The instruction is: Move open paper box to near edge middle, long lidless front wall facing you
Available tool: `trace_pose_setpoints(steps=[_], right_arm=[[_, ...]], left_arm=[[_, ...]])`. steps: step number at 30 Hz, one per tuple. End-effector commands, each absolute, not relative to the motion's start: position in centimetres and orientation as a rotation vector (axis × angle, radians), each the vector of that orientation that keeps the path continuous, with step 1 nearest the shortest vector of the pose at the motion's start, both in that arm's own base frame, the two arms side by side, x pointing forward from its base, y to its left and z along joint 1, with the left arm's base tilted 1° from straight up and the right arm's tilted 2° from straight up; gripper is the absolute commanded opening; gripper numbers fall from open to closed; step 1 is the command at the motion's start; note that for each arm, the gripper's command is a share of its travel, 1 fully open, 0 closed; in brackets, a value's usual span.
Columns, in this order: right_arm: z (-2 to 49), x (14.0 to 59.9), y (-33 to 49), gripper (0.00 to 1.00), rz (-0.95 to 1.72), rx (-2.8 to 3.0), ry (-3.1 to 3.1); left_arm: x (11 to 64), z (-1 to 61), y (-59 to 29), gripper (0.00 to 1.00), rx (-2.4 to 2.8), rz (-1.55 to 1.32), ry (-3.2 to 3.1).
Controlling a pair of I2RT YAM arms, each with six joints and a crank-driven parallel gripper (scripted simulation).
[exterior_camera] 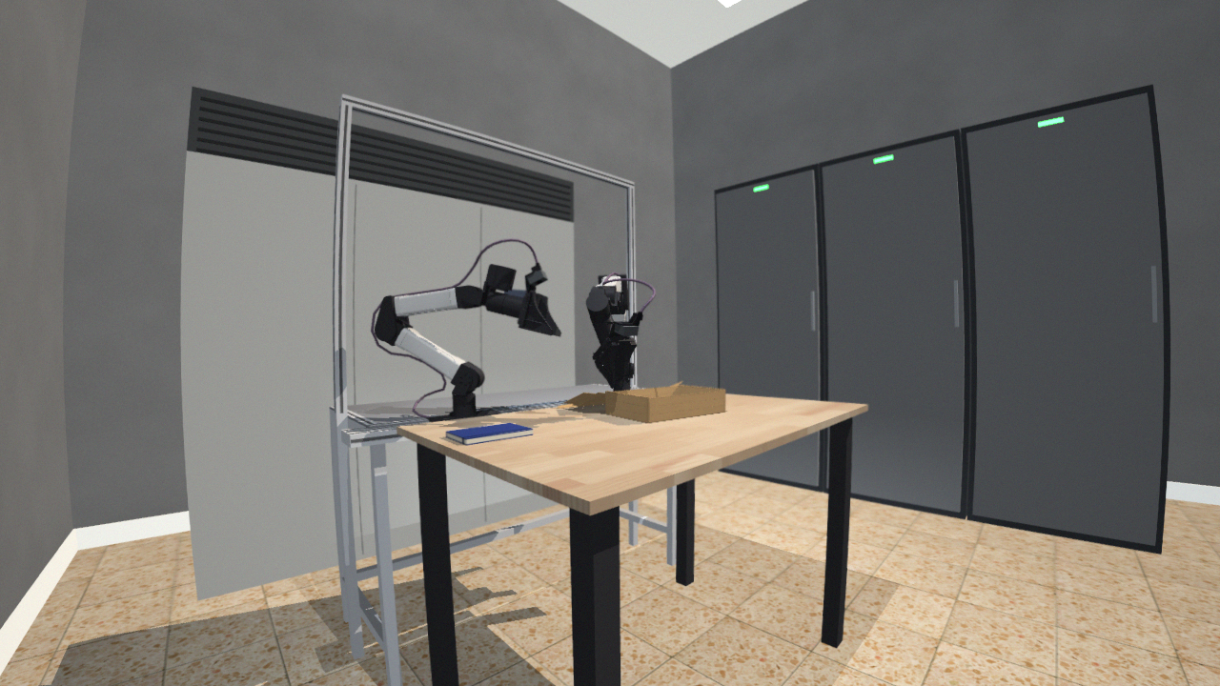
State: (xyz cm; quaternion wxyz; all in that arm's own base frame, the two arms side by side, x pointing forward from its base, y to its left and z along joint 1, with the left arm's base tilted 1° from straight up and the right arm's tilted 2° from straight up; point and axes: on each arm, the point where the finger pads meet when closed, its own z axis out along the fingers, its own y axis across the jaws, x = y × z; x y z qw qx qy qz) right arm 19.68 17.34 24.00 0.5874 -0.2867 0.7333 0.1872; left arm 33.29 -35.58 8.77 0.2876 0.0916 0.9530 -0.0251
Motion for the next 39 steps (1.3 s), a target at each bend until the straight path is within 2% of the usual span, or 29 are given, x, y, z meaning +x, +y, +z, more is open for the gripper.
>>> trace_pose_setpoints(steps=[1,36,39], right_arm=[[24.7,20.5,17.2,1.00,0.418,-0.631,1.684],[21.5,22.5,17.0,1.00,0.371,-0.626,1.684],[21.2,22.7,17.0,1.00,0.368,-0.629,1.684]], left_arm=[[33.9,7.8,-35.5,0.30,0.233,-0.060,2.566],[37.3,4.7,-36.5,0.30,0.232,-0.081,2.545],[37.5,4.3,-36.6,0.26,0.232,-0.082,2.545]])
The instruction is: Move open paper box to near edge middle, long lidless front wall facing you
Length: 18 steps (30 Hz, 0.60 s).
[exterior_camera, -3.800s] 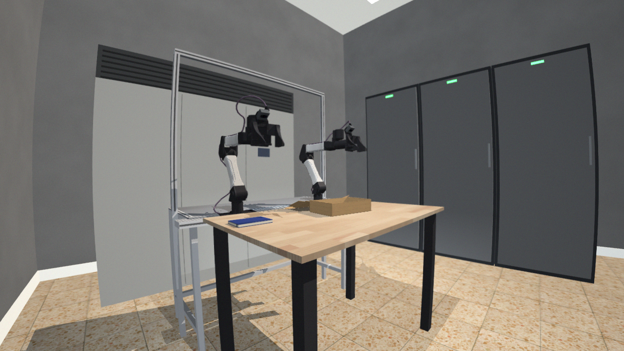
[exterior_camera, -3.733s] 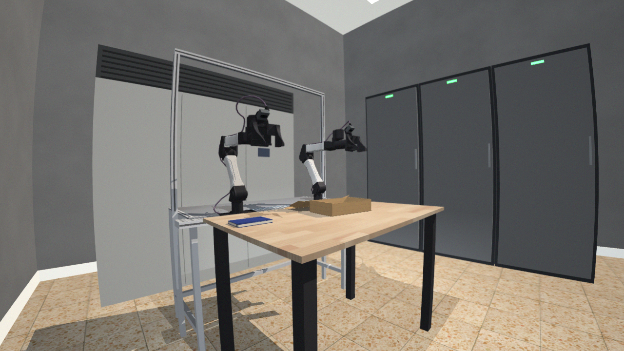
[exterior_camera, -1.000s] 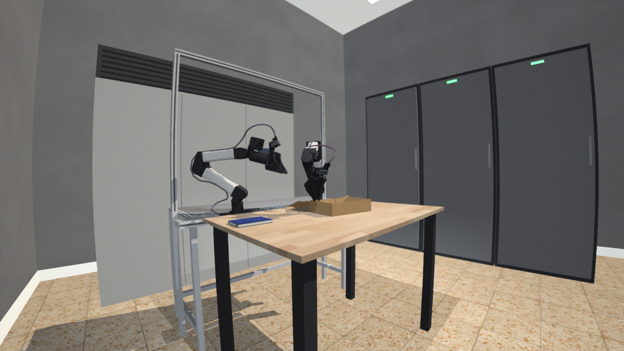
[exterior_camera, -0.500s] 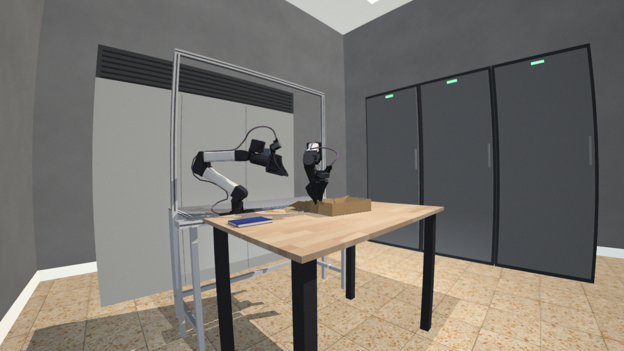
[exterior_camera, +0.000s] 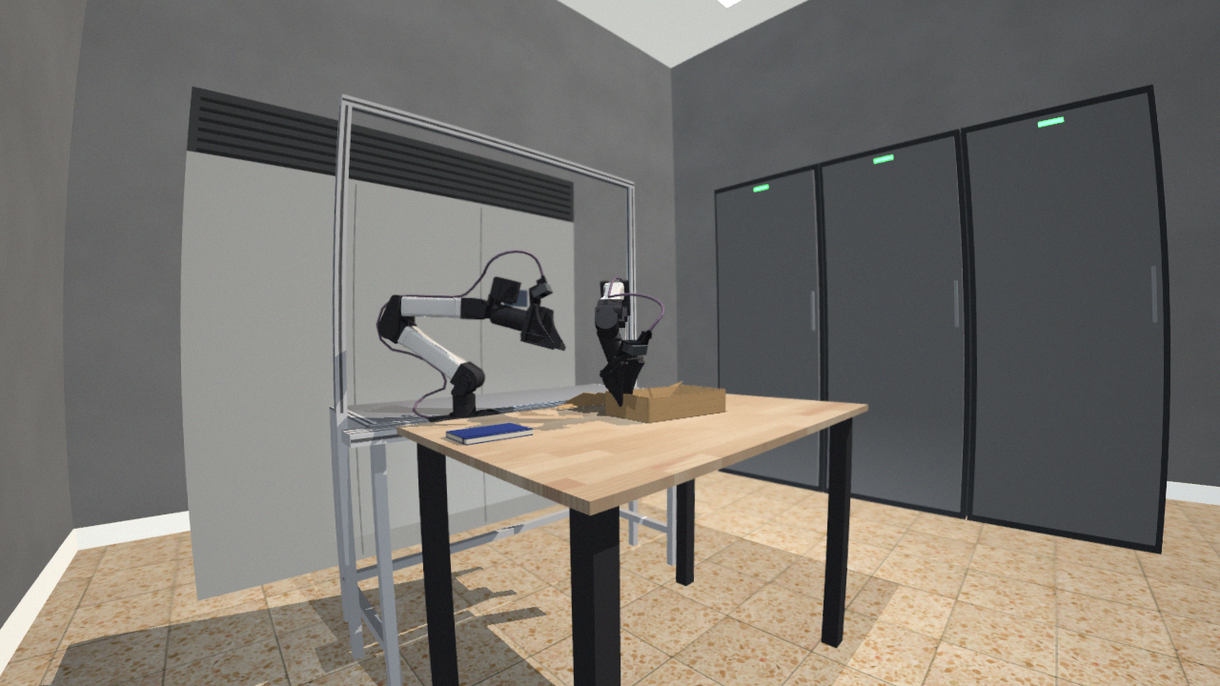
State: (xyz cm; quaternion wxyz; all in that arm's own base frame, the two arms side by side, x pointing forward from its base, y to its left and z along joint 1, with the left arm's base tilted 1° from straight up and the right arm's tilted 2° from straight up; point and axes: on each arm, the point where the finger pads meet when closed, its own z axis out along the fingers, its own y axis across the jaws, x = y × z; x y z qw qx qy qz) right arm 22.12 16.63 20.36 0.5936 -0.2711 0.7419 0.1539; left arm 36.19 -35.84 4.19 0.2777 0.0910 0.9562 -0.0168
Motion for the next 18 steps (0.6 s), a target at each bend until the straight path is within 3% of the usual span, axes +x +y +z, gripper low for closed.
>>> trace_pose_setpoints(steps=[1,6,7,12,18], right_arm=[[21.1,22.8,17.0,1.00,0.367,-0.630,1.683],[21.3,23.0,17.1,1.00,0.368,-0.630,1.672],[21.3,23.0,17.1,1.00,0.370,-0.631,1.669],[21.8,23.1,17.3,1.00,0.379,-0.635,1.646],[21.9,23.1,17.4,1.00,0.382,-0.634,1.644]], left_arm=[[37.6,4.2,-36.6,0.24,0.232,-0.083,2.544],[37.9,4.1,-36.6,0.20,0.228,-0.087,2.541],[37.7,3.4,-36.4,0.14,0.229,-0.074,2.553],[37.7,5.1,-36.3,0.00,0.221,-0.091,2.525],[37.0,5.4,-36.3,0.00,0.269,-0.114,2.523]])
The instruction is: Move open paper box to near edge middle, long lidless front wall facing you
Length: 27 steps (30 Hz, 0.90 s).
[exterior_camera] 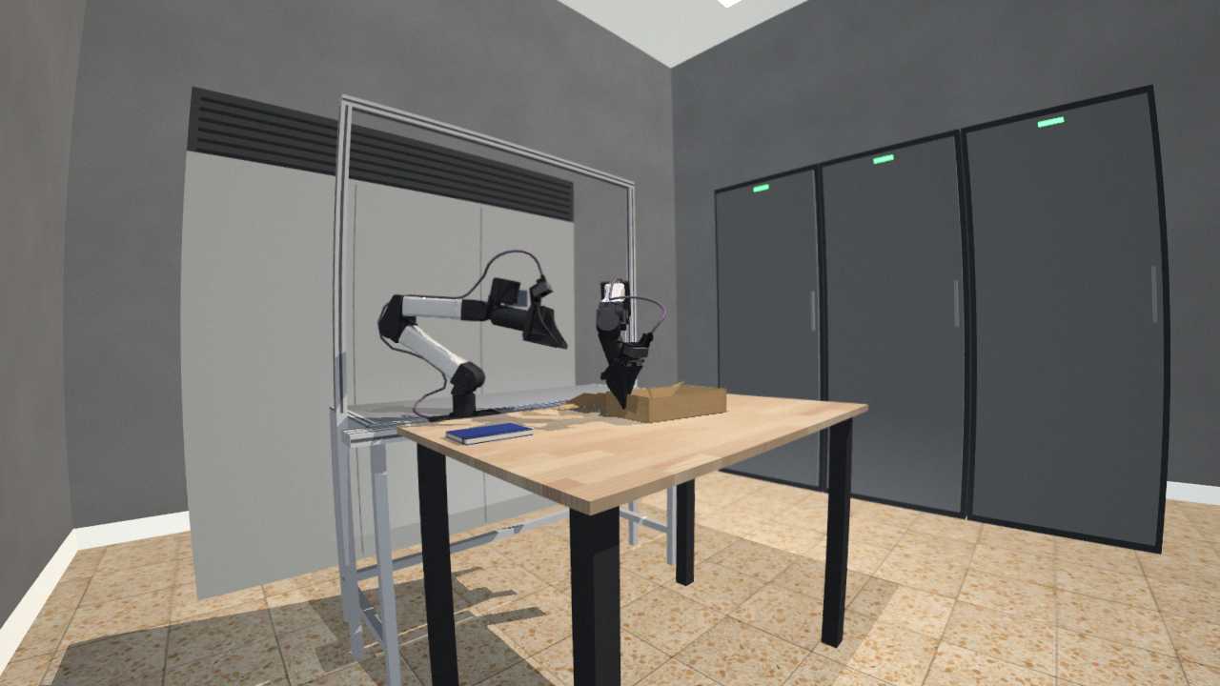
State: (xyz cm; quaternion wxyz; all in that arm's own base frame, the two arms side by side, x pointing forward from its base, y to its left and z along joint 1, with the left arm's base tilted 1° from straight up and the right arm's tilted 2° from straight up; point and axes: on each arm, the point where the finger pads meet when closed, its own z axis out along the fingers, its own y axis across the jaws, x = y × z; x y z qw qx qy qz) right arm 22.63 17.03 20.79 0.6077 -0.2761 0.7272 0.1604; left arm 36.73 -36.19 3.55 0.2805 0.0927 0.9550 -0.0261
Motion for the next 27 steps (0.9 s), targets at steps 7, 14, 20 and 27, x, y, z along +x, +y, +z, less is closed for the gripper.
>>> trace_pose_setpoints(steps=[7,14,20,27], right_arm=[[21.8,23.1,17.4,1.00,0.382,-0.633,1.644],[21.8,23.1,17.4,1.00,0.382,-0.633,1.644],[21.8,23.1,17.4,1.00,0.382,-0.633,1.644],[21.9,23.1,17.4,1.00,0.382,-0.633,1.643]], left_arm=[[36.6,5.5,-36.3,0.00,0.324,-0.134,2.517],[36.1,5.5,-36.1,0.00,0.400,-0.157,2.506],[35.8,5.5,-35.9,0.00,0.449,-0.172,2.498],[35.4,5.5,-35.8,0.00,0.514,-0.196,2.485]])
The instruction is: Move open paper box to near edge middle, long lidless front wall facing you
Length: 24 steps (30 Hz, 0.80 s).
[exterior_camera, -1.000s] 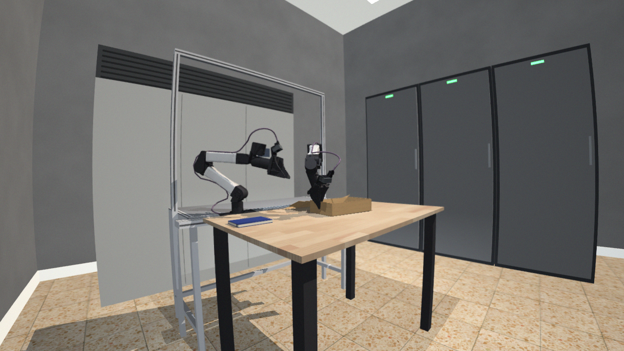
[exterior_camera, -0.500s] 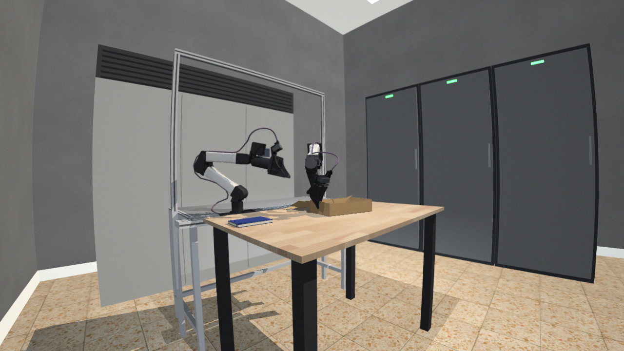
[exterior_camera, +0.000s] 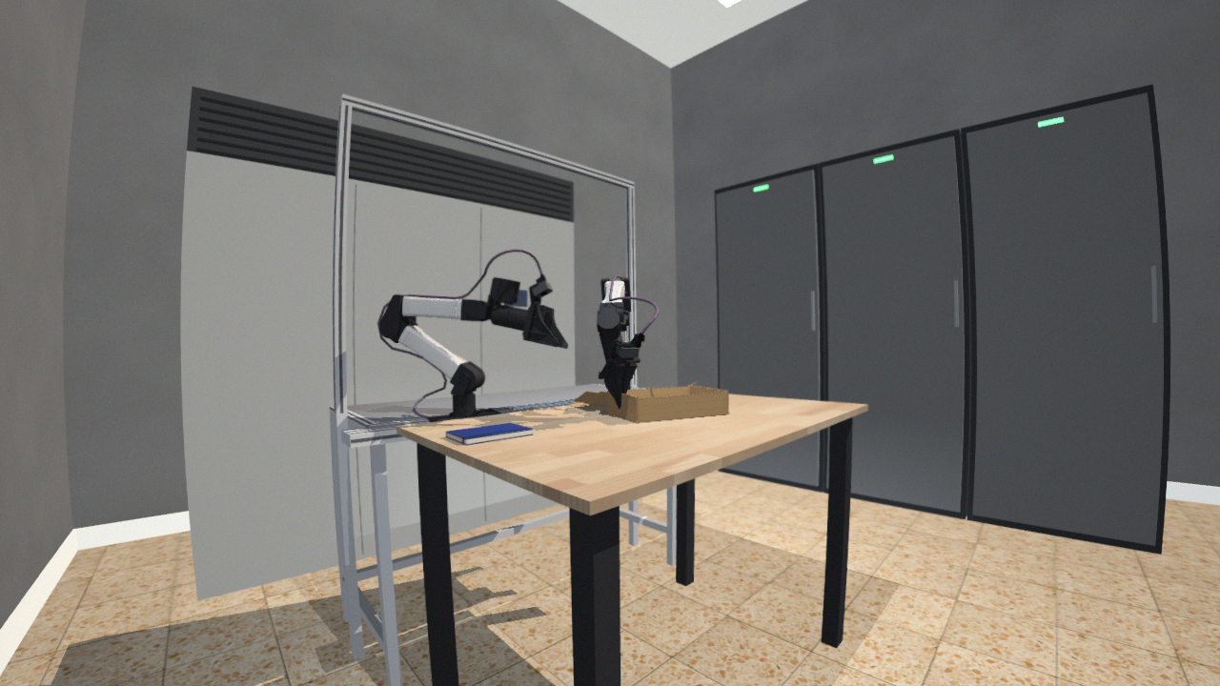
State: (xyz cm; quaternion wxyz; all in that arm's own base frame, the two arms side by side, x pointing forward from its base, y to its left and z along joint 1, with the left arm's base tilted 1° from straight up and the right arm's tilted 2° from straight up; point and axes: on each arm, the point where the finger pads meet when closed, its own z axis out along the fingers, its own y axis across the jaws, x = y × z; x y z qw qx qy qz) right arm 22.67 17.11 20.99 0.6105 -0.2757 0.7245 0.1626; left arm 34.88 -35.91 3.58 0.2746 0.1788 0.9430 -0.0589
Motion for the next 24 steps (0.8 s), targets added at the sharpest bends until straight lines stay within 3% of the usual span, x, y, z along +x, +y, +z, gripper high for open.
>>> trace_pose_setpoints(steps=[1,24], right_arm=[[21.9,23.1,17.4,1.00,0.382,-0.633,1.643],[21.9,23.1,17.4,1.00,0.382,-0.632,1.642]], left_arm=[[35.3,5.5,-35.7,0.00,0.525,-0.200,2.483],[33.8,5.5,-35.0,0.00,0.753,-0.270,2.430]])
